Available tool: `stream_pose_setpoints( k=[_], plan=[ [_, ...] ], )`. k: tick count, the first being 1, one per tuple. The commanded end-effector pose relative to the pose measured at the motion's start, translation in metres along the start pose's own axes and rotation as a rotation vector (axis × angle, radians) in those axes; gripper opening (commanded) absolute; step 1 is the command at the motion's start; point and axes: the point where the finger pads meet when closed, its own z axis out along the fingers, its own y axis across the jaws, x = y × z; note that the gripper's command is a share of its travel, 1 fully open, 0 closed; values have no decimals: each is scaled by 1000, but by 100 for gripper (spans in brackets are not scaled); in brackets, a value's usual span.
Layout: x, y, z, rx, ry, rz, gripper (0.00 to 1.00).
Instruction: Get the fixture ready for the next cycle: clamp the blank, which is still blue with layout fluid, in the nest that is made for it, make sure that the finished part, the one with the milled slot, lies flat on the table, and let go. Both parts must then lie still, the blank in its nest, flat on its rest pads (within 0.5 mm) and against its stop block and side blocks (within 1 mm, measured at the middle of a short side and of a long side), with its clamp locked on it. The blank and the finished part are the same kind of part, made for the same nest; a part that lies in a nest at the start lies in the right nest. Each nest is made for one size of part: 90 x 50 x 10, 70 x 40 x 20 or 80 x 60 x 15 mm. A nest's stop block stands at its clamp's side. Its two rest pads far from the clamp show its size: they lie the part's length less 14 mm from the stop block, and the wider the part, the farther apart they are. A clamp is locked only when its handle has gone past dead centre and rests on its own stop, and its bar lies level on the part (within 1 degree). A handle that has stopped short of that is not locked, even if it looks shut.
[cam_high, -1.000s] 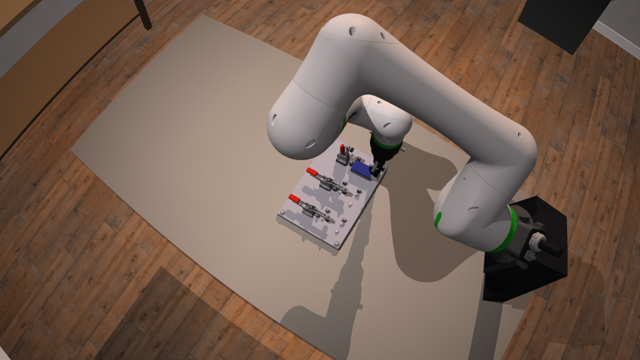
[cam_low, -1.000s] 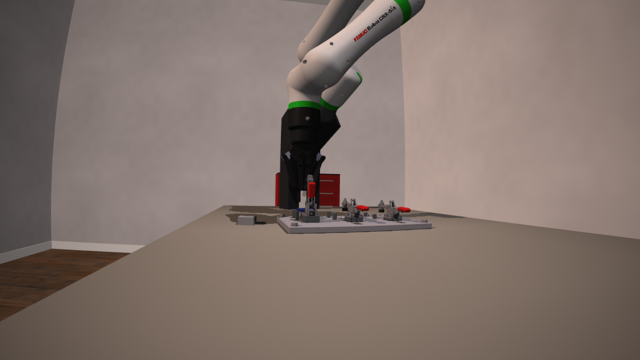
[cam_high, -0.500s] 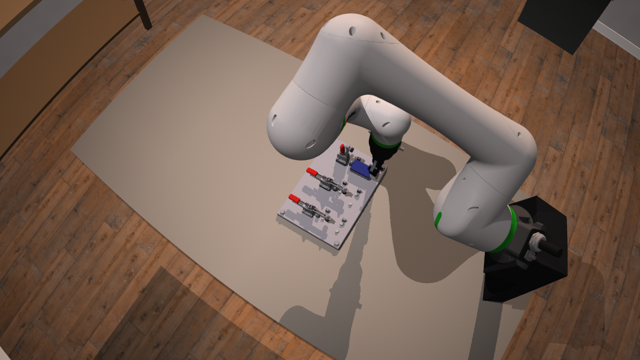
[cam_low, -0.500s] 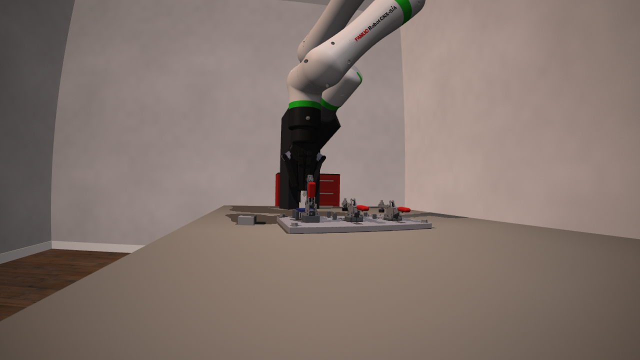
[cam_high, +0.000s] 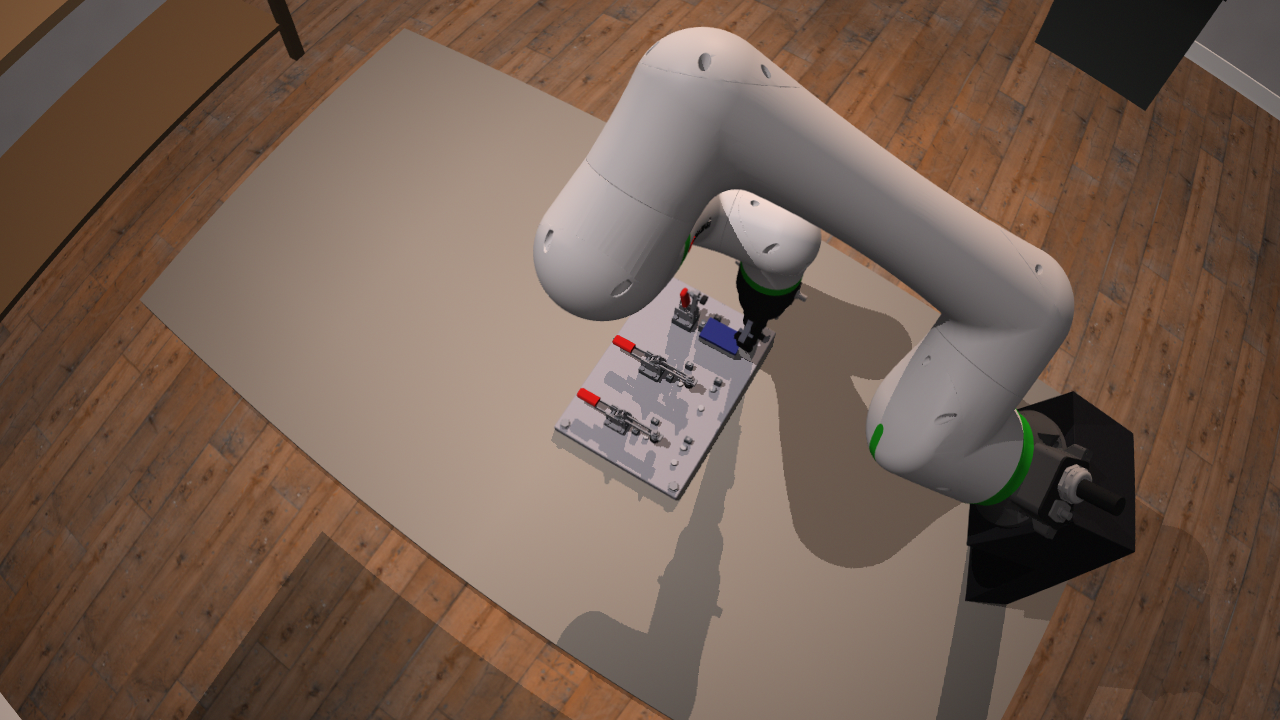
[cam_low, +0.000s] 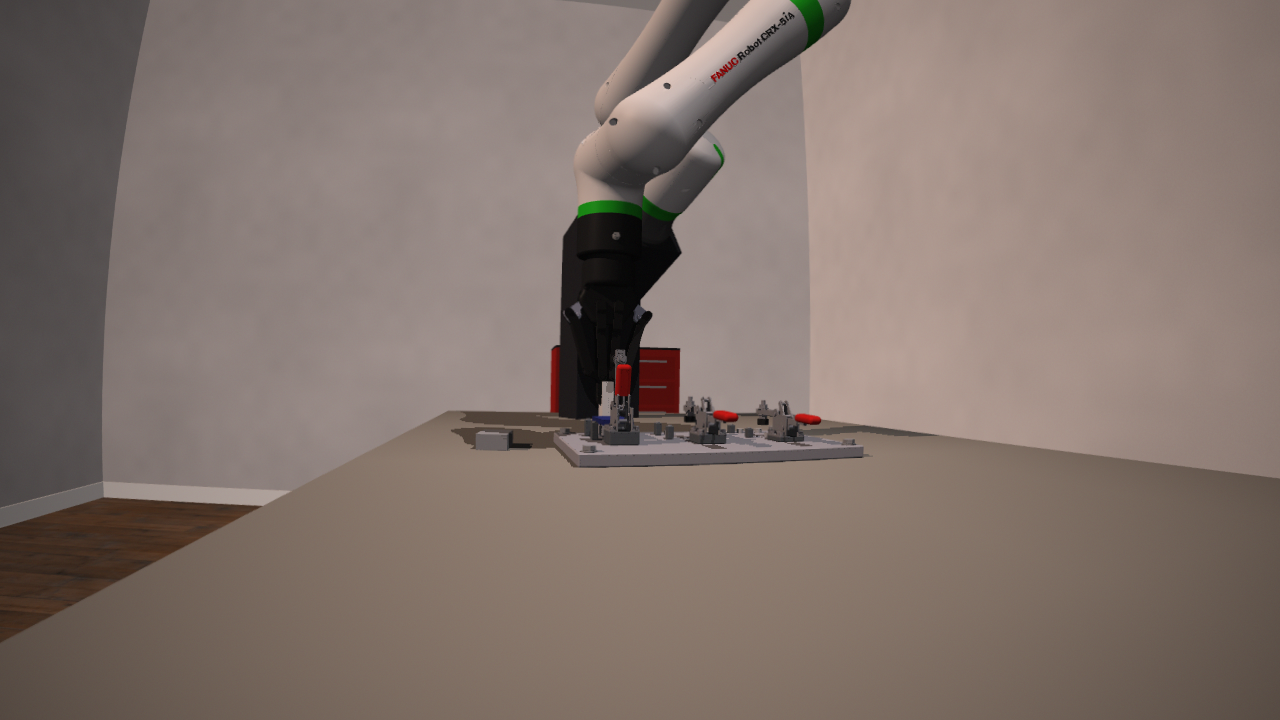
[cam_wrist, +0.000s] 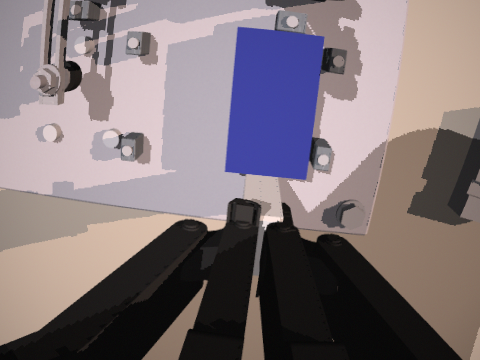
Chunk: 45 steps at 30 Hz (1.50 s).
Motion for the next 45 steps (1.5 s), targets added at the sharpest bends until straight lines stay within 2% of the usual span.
stream_pose_setpoints(
  k=[1, 12, 29, 36, 45],
  plan=[
    [0, 0, 0, 0, 0, 0, 0],
    [0, 0, 0, 0, 0, 0, 0],
    [-20, 0, -1, 0, 0, 0, 0],
    [-20, 0, -27, 0, 0, 0, 0],
    [-20, 0, -40, 0, 0, 0, 0]
  ],
)
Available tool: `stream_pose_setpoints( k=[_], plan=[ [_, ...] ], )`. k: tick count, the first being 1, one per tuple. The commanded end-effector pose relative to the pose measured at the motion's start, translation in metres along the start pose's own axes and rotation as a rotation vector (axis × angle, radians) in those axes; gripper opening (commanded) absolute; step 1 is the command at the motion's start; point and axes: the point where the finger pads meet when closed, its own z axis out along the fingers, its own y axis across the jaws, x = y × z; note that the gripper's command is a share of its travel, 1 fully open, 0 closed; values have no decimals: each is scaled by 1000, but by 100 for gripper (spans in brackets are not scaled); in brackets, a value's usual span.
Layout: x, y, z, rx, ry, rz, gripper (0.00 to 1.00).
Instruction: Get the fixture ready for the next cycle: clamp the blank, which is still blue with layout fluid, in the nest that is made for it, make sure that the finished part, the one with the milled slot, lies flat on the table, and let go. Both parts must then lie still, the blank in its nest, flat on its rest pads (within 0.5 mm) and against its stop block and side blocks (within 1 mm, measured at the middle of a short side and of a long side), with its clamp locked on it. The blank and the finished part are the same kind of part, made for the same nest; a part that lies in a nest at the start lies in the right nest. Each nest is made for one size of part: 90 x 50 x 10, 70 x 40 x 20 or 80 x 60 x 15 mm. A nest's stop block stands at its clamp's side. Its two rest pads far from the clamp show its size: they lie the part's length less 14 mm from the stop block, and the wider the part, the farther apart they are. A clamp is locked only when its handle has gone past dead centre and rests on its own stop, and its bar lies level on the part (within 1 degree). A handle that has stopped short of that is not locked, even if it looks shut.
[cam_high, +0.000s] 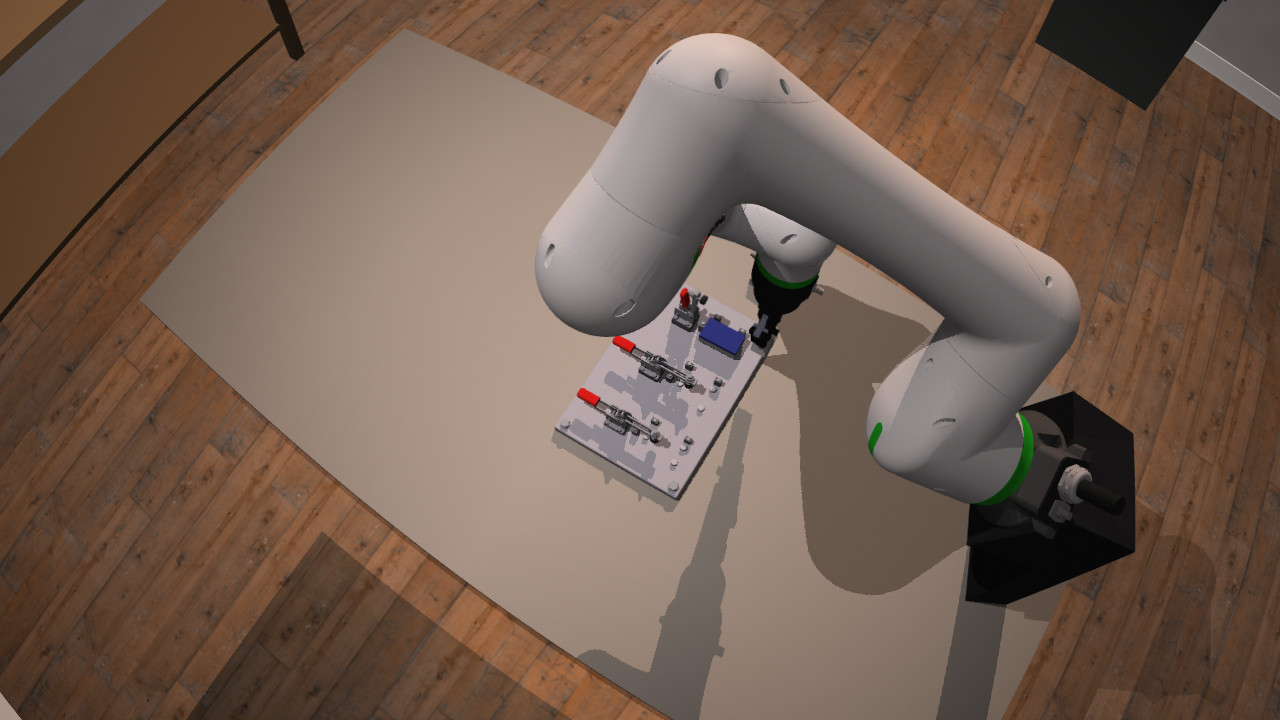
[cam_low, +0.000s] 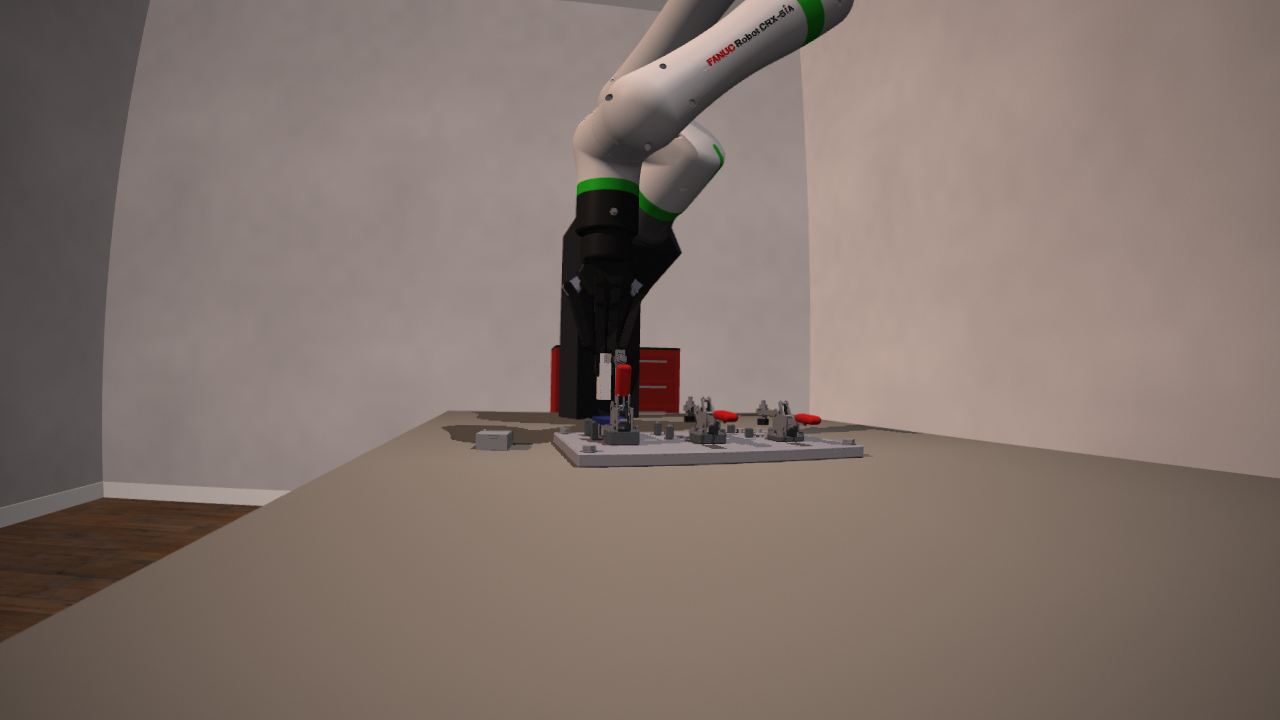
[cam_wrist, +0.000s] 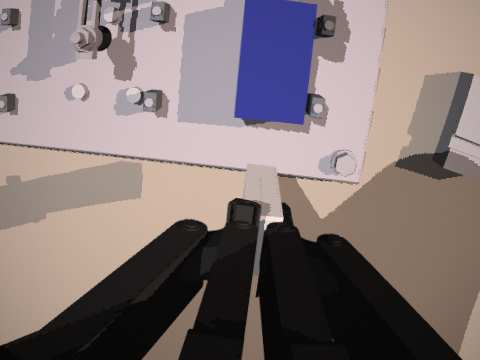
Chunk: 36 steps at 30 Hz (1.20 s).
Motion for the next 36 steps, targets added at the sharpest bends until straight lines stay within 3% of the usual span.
stream_pose_setpoints(
  k=[1, 36],
  plan=[
    [0, 0, -1, -1, 0, 0, 0],
    [6, -4, -1, -1, 0, 0, 0]
  ],
)
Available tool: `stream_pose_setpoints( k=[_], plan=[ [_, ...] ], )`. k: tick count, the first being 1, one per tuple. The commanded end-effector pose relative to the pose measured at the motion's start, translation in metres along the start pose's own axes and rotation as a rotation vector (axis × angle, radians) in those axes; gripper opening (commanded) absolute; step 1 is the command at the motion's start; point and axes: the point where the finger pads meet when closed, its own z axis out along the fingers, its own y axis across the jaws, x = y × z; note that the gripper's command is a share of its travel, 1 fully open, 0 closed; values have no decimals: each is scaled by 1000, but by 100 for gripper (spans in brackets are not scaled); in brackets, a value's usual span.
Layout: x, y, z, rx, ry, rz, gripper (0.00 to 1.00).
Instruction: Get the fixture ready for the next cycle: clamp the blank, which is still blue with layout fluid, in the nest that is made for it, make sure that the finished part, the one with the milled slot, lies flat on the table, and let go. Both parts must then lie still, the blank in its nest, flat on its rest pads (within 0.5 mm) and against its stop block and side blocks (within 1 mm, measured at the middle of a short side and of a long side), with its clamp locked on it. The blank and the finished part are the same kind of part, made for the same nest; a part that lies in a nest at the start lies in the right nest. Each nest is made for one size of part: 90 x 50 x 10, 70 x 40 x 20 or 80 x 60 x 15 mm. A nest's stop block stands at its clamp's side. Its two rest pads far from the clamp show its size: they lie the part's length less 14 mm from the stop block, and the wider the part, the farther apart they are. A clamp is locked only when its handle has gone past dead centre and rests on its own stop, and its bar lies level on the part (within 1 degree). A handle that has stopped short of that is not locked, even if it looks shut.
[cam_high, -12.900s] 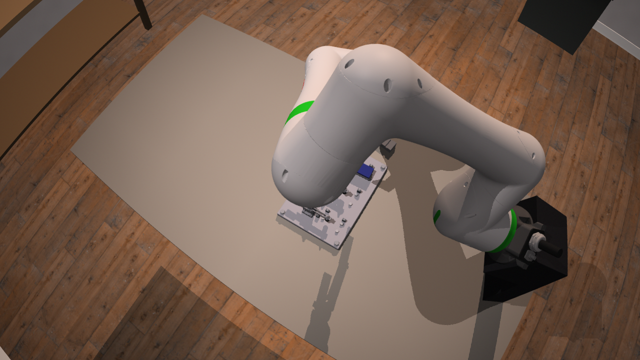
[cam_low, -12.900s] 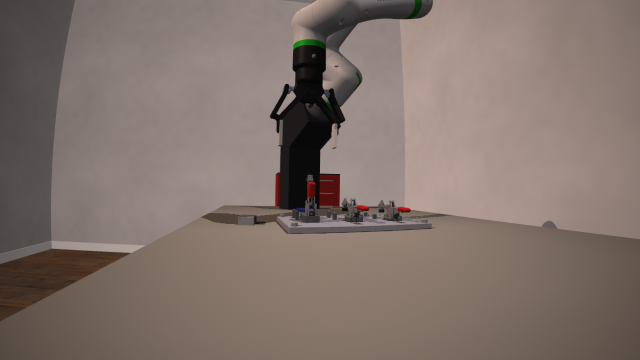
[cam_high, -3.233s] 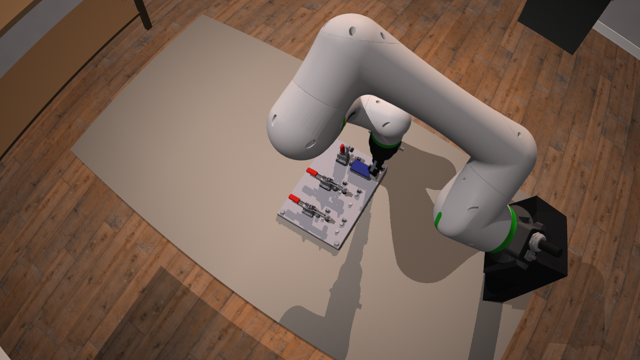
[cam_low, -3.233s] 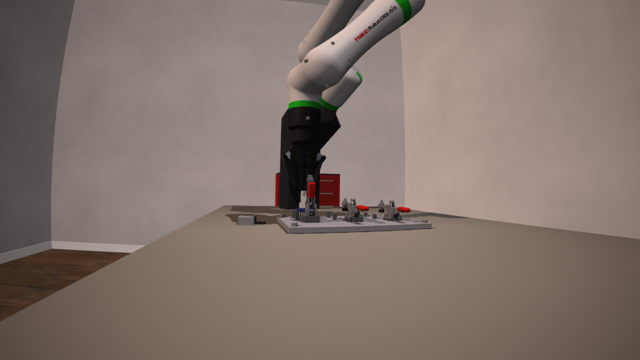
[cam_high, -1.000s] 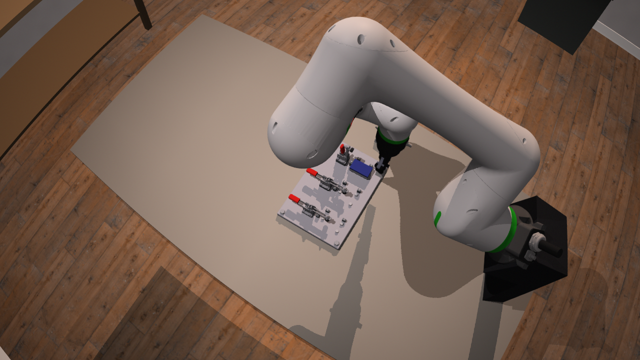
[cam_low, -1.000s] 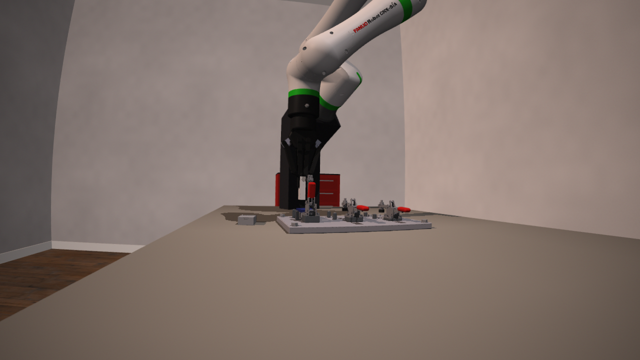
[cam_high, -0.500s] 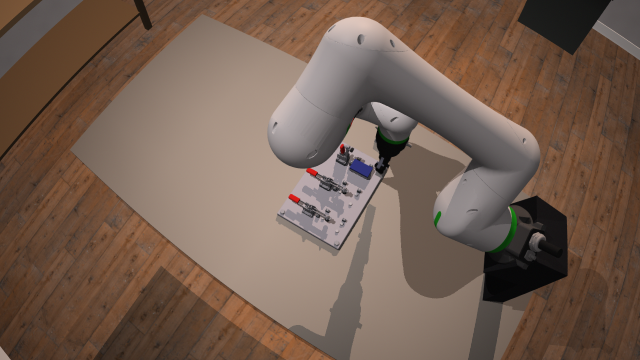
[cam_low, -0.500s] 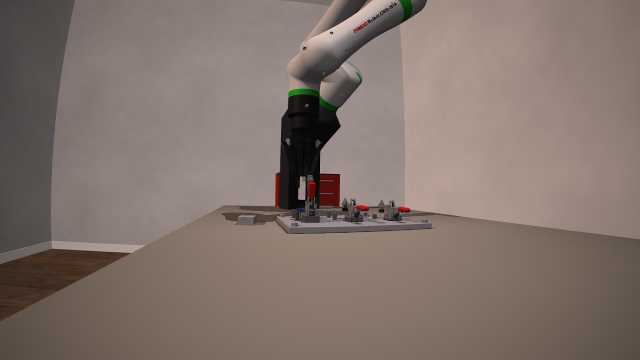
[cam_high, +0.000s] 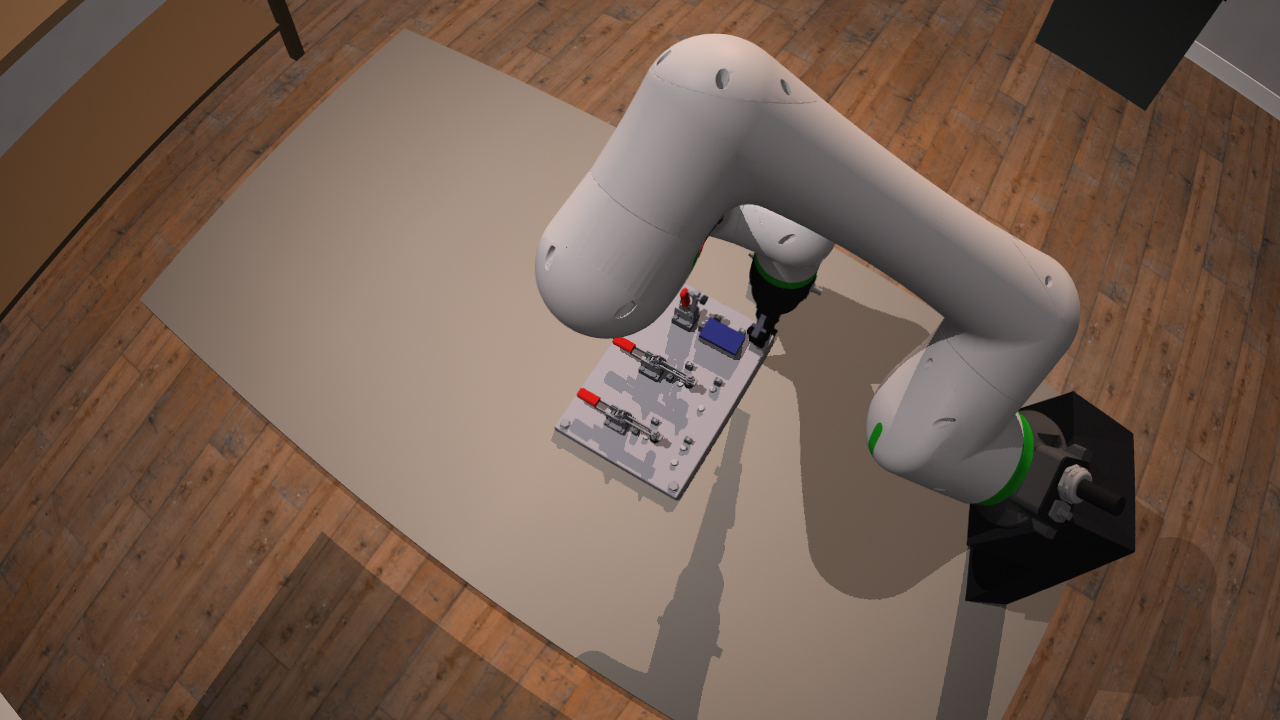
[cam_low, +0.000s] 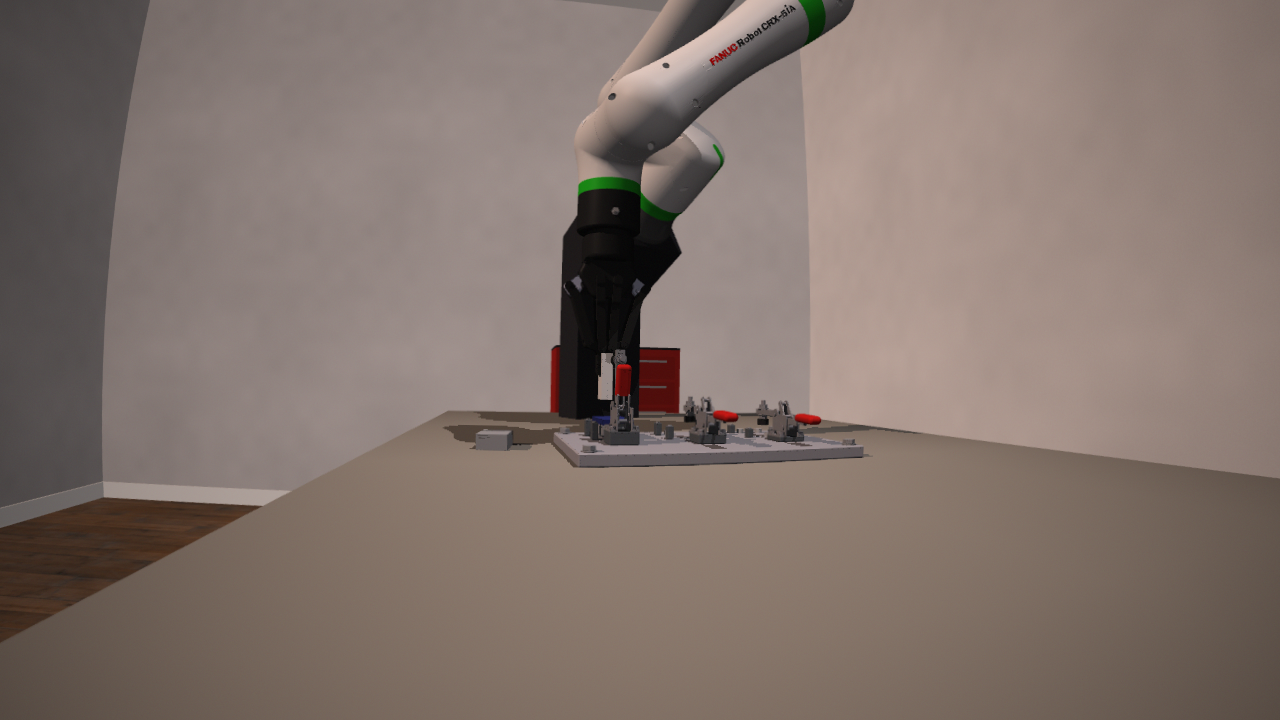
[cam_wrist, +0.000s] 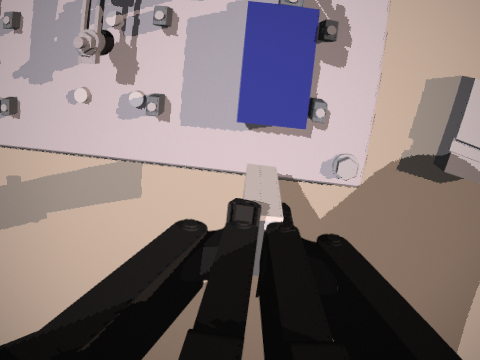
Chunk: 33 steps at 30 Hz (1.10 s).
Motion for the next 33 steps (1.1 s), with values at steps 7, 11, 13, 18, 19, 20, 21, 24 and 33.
stream_pose_setpoints(
  k=[7, 11, 13, 18, 19, 20, 21, 24, 33],
  plan=[
    [26, -18, 0, -1, 0, 0, 0],
    [40, -28, 0, -1, 0, 0, 0],
    [49, -34, 0, -1, 0, 0, 0],
    [63, -45, 0, -1, 0, 0, 0],
    [65, -46, 0, -1, 0, 0, 0],
    [65, -46, 0, -1, 0, 0, 0],
    [66, -47, 0, -1, 0, 0, 0],
    [66, -47, 0, -1, 0, 0, 0],
    [66, -47, 14, -1, 0, 0, 0]
  ],
)
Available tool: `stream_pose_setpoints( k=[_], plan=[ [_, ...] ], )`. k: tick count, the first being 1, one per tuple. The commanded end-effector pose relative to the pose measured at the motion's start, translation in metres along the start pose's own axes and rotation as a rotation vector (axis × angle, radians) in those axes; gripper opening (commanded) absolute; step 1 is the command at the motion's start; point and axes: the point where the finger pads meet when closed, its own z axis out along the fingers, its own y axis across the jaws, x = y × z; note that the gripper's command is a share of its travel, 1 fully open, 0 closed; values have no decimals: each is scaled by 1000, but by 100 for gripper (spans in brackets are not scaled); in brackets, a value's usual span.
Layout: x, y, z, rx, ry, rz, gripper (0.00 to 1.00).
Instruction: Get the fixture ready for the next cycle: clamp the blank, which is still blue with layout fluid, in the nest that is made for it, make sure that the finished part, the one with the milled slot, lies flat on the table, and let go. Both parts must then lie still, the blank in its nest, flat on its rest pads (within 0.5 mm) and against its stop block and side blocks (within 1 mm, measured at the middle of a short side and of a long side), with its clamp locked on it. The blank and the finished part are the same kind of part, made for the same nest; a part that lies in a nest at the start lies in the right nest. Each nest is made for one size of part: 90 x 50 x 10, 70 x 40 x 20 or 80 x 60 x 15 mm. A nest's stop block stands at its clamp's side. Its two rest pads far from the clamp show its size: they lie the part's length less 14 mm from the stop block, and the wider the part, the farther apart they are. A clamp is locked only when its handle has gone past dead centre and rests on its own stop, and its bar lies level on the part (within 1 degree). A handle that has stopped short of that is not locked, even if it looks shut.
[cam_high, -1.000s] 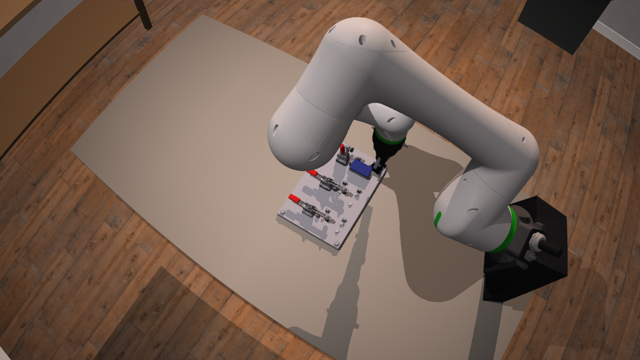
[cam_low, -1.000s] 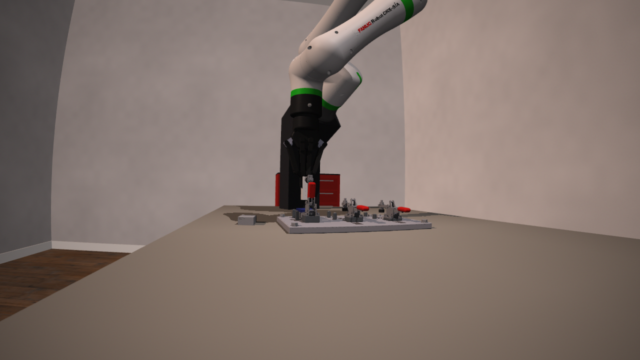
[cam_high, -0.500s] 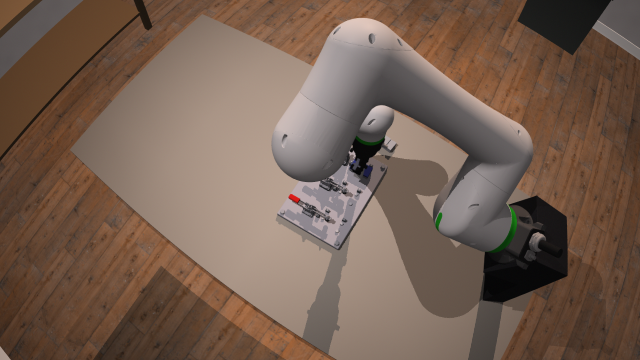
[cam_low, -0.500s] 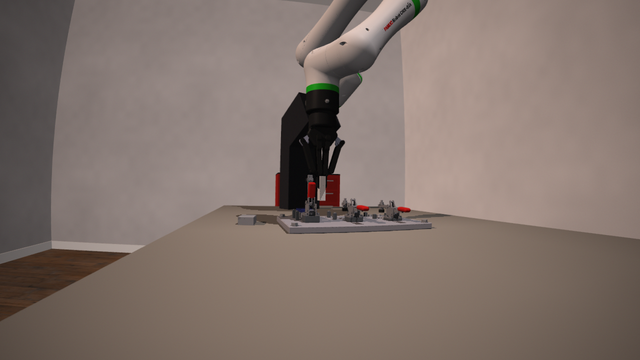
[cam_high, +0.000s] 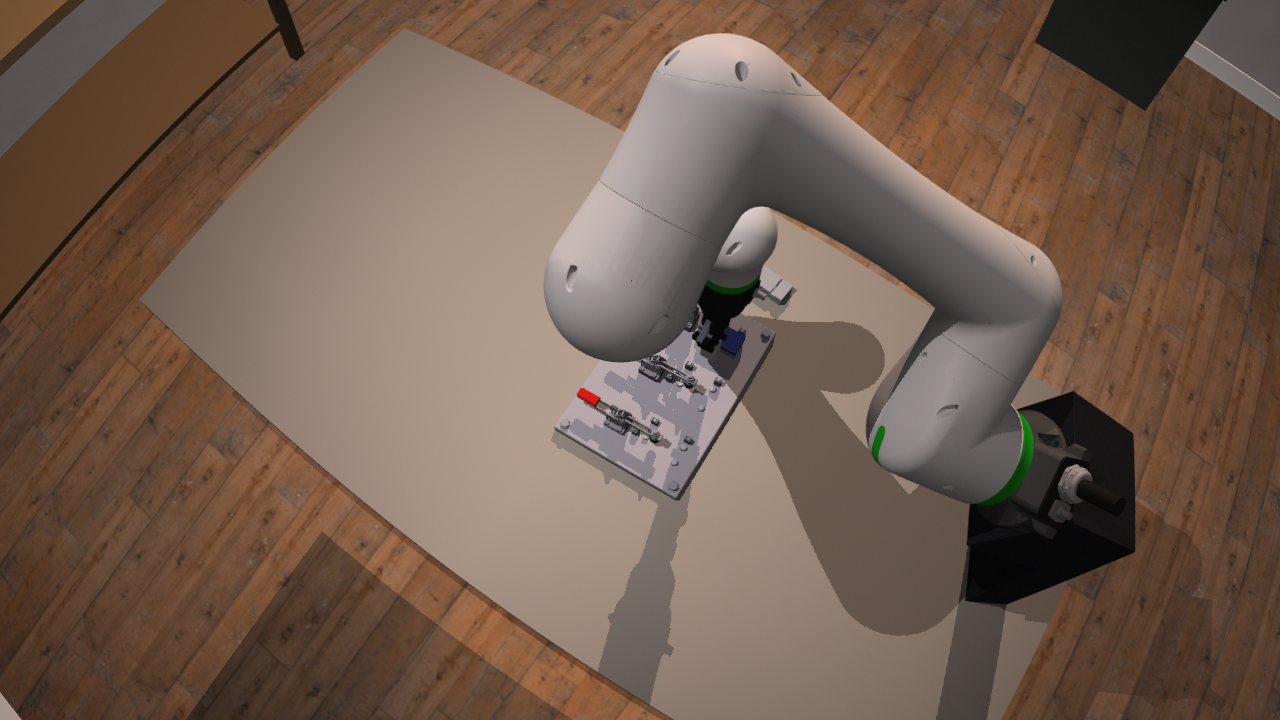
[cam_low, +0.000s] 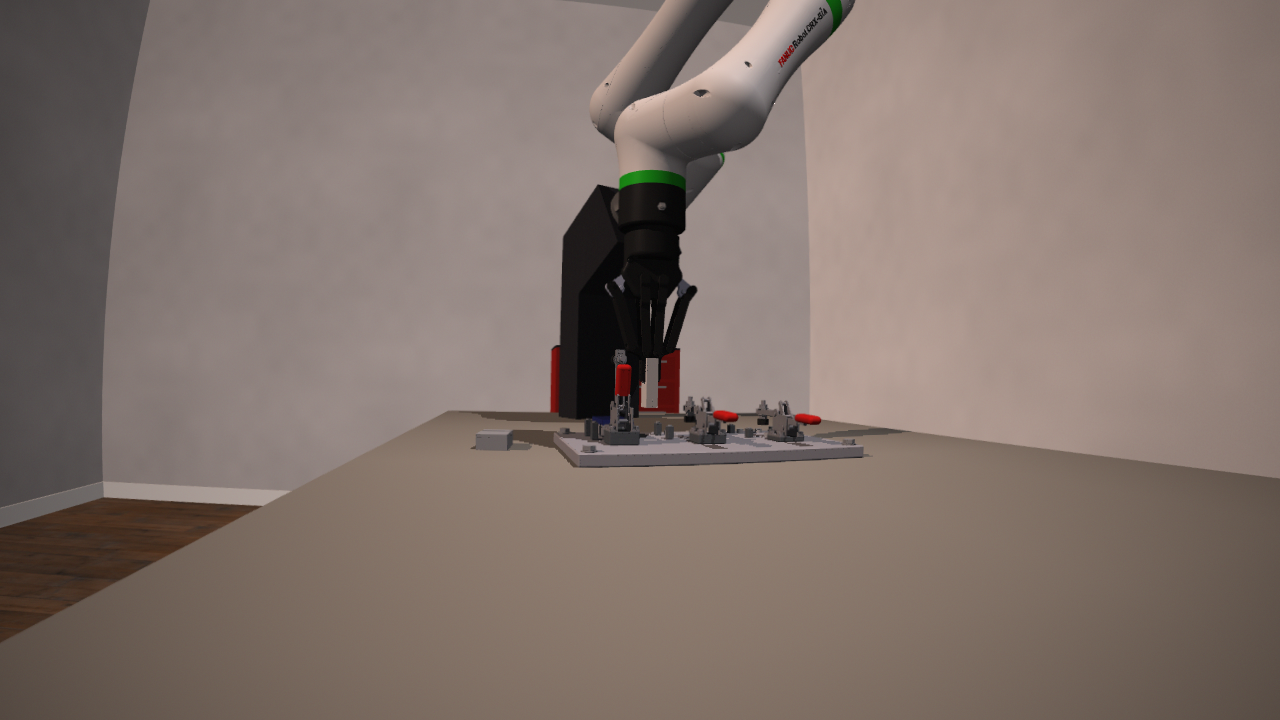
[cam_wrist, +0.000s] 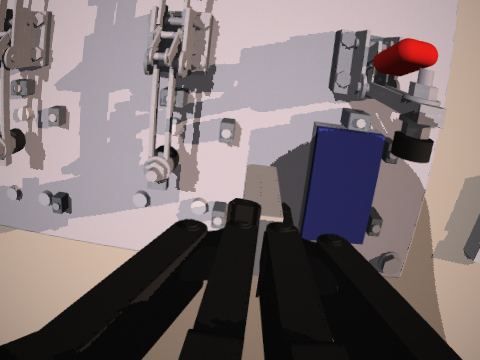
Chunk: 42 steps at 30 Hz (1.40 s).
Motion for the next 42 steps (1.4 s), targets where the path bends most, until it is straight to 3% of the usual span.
stream_pose_setpoints(
  k=[1, 7, 42],
  plan=[
    [0, 0, 10, 0, 0, 0, 0],
    [0, 0, 26, 0, 0, 0, 0],
    [0, 0, 32, 0, 0, 0, 0]
  ],
)
